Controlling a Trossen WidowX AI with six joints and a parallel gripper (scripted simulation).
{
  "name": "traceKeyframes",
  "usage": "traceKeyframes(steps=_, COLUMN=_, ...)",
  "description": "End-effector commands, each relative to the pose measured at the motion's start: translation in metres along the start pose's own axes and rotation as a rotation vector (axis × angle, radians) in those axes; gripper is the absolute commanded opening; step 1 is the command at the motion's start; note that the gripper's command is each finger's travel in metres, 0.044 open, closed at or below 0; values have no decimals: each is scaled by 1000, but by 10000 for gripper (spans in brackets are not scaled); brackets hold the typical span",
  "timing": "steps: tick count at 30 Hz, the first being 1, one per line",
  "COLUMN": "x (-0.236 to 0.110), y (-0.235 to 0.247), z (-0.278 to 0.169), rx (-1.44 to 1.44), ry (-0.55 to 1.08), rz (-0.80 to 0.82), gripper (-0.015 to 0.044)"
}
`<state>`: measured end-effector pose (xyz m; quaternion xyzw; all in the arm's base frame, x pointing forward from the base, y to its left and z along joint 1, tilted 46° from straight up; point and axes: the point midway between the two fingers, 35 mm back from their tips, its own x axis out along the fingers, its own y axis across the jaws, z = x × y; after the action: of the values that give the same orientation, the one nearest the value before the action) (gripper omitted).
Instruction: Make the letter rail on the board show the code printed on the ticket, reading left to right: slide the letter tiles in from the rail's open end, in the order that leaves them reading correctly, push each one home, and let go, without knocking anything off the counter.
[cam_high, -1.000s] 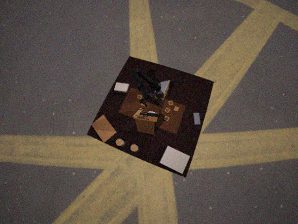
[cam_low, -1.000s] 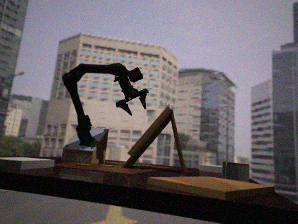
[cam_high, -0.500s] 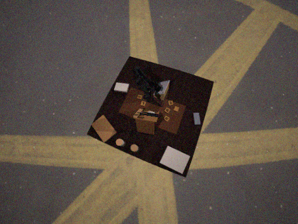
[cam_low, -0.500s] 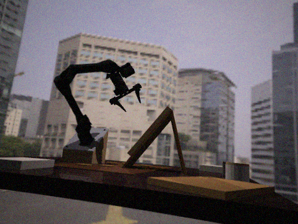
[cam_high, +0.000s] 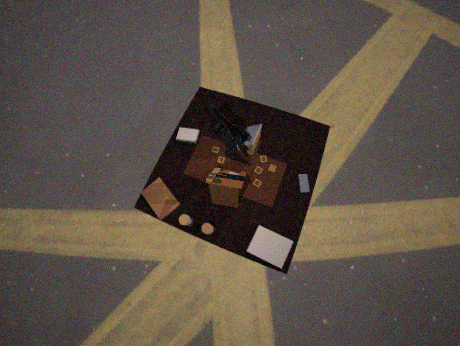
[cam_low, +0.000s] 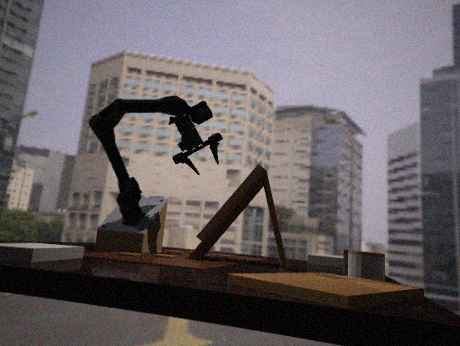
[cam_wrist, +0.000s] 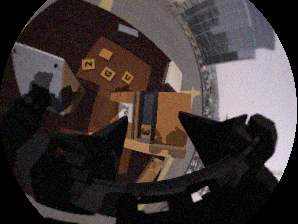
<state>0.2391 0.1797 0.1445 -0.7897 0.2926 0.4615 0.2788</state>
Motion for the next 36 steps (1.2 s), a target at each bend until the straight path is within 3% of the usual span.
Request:
traceKeyframes(steps=1, x=47, y=0, z=30, rx=-152, ry=5, rz=123, gripper=340)
traceKeyframes(steps=9, x=148, y=31, z=87, rx=-473, ry=1, rz=366, gripper=340)
traceKeyframes(steps=18, x=242, y=117, z=127, rx=-818, ry=-38, rz=642, gripper=340)
traceKeyframes(steps=30, x=247, y=126, z=121, rx=-847, ry=-43, rz=666, gripper=340)
traceKeyframes(steps=36, x=270, y=142, z=115, rx=-847, ry=-42, rz=667, gripper=340)
